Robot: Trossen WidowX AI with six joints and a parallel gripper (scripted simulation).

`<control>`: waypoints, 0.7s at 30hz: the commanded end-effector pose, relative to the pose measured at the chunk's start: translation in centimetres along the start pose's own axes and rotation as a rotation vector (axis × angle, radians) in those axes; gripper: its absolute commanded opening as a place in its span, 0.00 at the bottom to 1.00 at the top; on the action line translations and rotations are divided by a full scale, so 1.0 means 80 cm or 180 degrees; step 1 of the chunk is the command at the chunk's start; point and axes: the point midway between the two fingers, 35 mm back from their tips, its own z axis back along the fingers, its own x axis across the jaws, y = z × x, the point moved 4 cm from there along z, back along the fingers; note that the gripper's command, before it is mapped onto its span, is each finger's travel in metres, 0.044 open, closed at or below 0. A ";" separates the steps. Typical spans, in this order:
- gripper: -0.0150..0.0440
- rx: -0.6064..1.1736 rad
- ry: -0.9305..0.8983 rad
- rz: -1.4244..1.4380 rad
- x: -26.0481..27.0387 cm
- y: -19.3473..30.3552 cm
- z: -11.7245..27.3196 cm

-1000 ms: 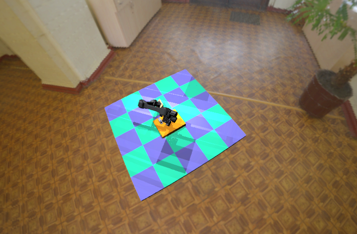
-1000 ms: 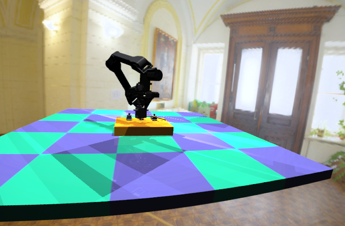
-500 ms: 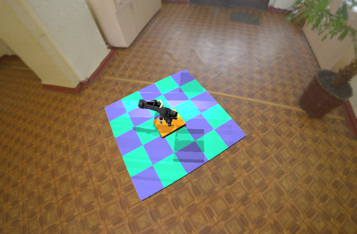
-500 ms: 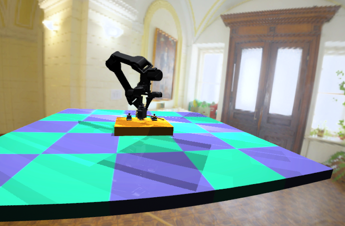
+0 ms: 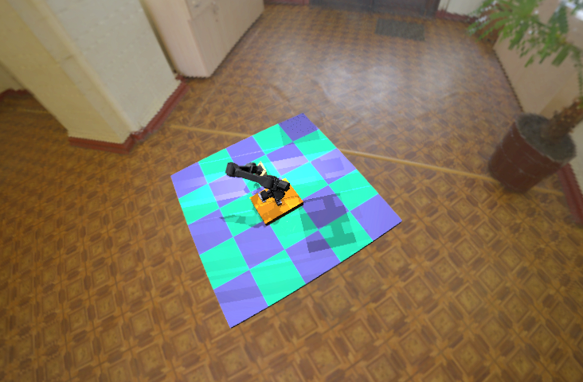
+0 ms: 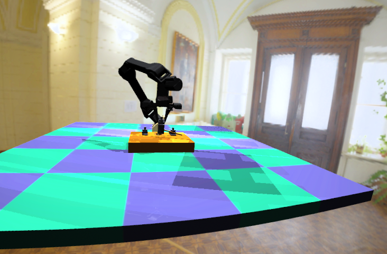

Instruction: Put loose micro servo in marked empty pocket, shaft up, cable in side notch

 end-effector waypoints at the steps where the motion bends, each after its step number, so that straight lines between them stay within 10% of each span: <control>1: 0.25 -0.0003 -0.0009 0.0170 0.001 0.000 0.001; 21: 0.25 0.0006 -0.0009 0.0179 -0.005 0.077 0.000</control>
